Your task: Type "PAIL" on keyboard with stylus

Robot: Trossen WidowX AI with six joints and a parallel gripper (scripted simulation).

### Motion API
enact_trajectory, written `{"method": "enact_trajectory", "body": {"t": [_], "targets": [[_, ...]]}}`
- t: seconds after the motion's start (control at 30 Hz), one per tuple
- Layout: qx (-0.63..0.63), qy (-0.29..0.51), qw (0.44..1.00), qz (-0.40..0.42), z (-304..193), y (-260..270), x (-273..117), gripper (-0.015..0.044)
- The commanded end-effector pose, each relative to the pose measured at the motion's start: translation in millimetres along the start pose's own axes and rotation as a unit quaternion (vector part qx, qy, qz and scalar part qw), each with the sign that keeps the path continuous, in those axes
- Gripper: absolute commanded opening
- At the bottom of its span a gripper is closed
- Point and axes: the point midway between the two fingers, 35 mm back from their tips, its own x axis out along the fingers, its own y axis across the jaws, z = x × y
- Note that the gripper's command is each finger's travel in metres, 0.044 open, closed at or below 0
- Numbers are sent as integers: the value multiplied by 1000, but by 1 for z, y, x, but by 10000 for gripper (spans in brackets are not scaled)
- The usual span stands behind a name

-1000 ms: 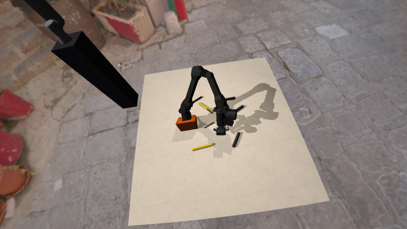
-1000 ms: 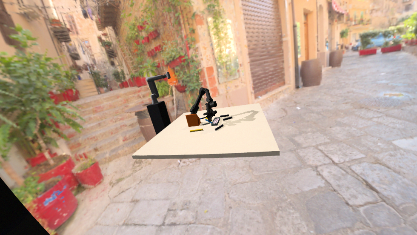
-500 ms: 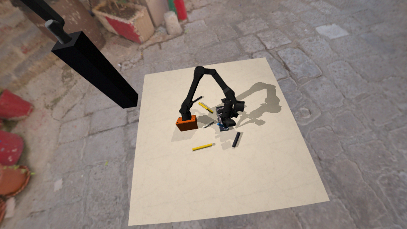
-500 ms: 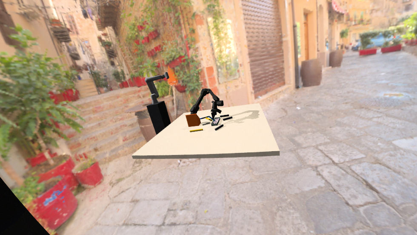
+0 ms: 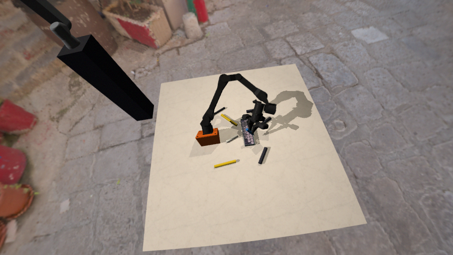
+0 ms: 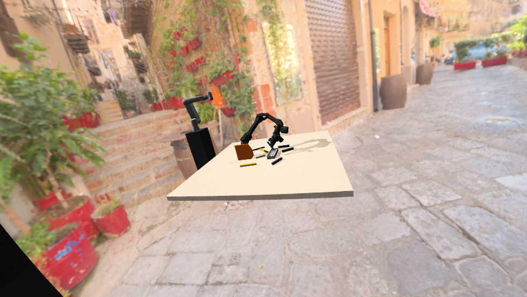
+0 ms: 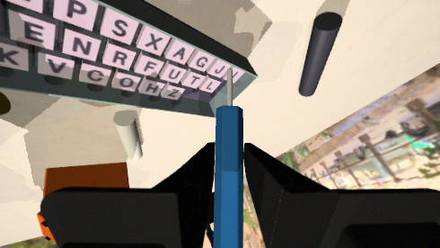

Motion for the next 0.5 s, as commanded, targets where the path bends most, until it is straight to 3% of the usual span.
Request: {"method": "enact_trajectory", "body": {"t": [0.0,0.47], "targets": [[-60,33,998,-9,6,9,-15,0],[-243,132,961,-26,20,47,-67,0]]}}
